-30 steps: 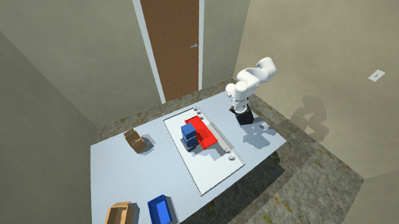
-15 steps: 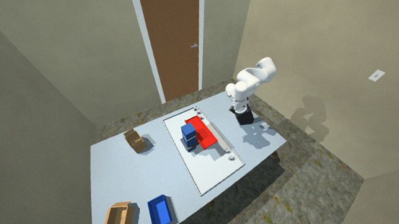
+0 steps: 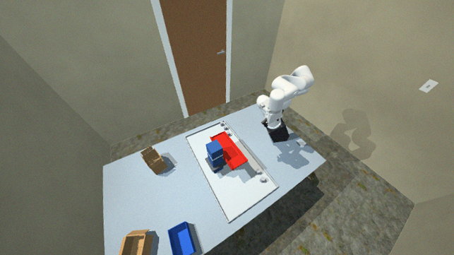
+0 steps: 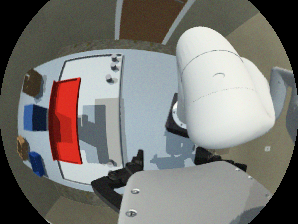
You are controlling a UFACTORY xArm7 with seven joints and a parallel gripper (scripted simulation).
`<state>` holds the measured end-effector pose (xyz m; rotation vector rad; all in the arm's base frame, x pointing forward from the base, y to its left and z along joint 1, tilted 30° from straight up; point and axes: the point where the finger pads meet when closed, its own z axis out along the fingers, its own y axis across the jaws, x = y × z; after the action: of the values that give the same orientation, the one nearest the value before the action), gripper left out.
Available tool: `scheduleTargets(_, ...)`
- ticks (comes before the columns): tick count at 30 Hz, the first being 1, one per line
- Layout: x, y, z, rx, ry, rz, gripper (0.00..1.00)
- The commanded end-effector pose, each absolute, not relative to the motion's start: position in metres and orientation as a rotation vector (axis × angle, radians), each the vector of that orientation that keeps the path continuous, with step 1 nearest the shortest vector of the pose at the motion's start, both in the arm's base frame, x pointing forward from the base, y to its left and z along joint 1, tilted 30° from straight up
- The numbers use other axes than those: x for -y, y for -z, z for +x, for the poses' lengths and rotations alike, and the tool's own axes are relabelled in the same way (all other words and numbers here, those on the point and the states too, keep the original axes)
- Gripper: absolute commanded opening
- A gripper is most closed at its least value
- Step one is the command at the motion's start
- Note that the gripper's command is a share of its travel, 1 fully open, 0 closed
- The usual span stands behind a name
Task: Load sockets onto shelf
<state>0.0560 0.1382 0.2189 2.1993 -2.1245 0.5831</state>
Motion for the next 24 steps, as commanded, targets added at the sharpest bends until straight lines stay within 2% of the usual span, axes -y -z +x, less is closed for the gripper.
scheduleTargets(1,-0.136,-0.275,0.021,2.277,-0.893,2.271,1.0)
scheduleTargets(14,-0.138,-0.277,0.019,2.29,-0.894,2.279,1.0)
scheduleTargets(24,-0.137,-0.295,0.002,2.447,-1.239,2.329,1.0)
